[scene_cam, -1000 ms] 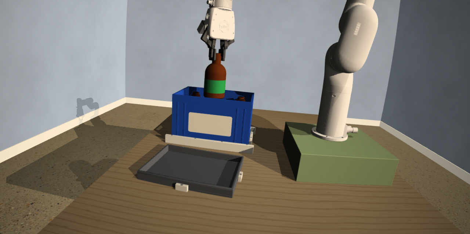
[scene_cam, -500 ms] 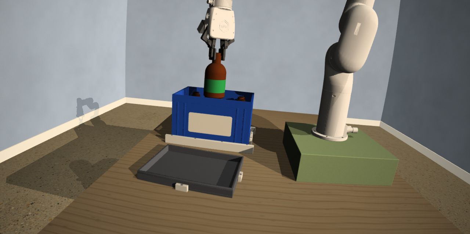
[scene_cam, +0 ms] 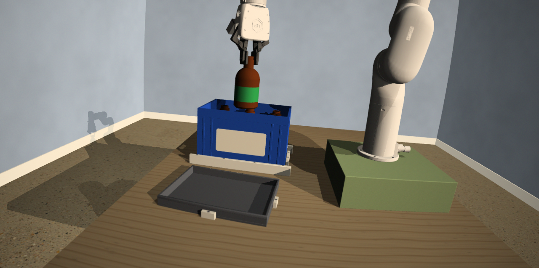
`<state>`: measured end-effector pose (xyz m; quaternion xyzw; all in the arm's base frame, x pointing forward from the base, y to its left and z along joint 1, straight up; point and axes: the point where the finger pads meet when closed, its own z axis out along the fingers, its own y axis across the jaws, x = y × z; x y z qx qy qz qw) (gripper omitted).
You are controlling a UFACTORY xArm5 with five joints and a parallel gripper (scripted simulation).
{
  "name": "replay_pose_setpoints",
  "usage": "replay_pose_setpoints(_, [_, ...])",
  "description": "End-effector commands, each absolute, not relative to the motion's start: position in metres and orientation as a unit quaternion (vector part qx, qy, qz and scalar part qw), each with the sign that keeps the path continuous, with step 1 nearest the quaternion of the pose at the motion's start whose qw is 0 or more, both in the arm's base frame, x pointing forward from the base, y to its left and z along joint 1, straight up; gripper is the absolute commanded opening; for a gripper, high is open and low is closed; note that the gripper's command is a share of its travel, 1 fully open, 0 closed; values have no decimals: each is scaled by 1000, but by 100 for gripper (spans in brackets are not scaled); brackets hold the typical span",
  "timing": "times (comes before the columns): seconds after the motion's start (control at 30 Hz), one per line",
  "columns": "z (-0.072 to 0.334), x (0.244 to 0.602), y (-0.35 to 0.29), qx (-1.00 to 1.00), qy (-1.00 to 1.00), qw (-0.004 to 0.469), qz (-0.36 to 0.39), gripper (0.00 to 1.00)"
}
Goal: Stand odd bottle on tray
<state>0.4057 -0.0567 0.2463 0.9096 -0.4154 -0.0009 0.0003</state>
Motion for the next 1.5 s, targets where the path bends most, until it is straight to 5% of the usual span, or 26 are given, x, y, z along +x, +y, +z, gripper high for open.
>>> replay_pose_setpoints(0.0, [252, 407, -57, 910, -415, 0, 1, 0])
replay_pose_setpoints(1.47, [253, 407, -53, 910, -415, 0, 1, 0])
